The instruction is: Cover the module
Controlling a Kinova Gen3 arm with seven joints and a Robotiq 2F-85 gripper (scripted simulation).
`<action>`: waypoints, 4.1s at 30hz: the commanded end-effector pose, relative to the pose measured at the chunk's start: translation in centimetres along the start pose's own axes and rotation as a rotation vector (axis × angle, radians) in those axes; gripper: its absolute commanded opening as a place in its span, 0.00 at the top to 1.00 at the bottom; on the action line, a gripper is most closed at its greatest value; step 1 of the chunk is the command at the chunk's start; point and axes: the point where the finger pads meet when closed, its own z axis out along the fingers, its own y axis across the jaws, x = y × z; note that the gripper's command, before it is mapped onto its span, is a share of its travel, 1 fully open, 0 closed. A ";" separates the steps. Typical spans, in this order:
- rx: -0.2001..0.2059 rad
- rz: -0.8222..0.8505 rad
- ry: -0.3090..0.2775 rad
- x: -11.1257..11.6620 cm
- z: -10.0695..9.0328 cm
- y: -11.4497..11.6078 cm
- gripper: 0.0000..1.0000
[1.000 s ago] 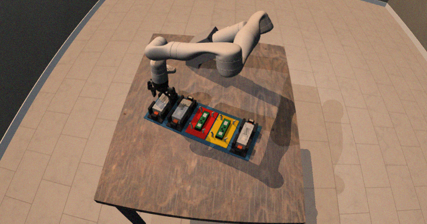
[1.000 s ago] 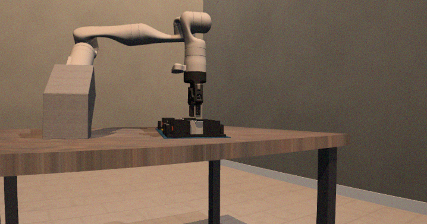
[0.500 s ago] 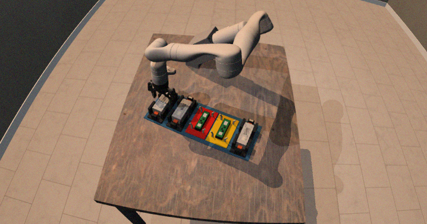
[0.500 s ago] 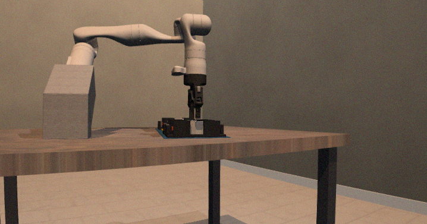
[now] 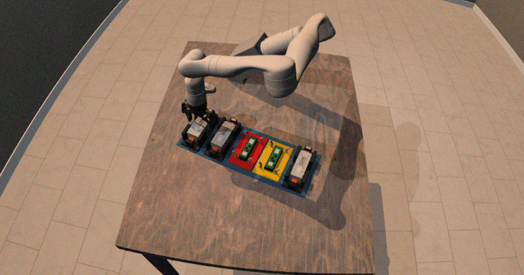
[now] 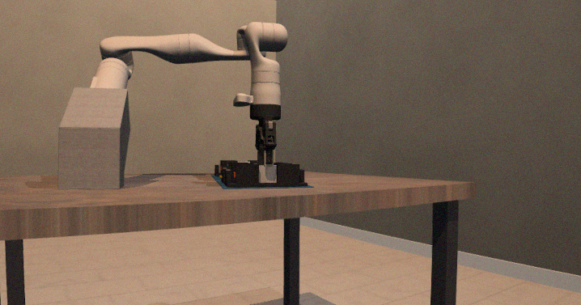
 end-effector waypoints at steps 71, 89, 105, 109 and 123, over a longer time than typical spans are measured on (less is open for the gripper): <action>0.001 0.000 -0.001 0.0 1.9 0.0 1.00; 0.001 0.000 -0.002 -0.1 1.9 0.0 1.00; 0.001 0.000 -0.002 0.0 0.7 0.0 1.00; 0.001 0.000 -0.002 0.0 -0.5 0.0 1.00; 0.001 0.000 -0.002 0.0 -2.6 0.0 1.00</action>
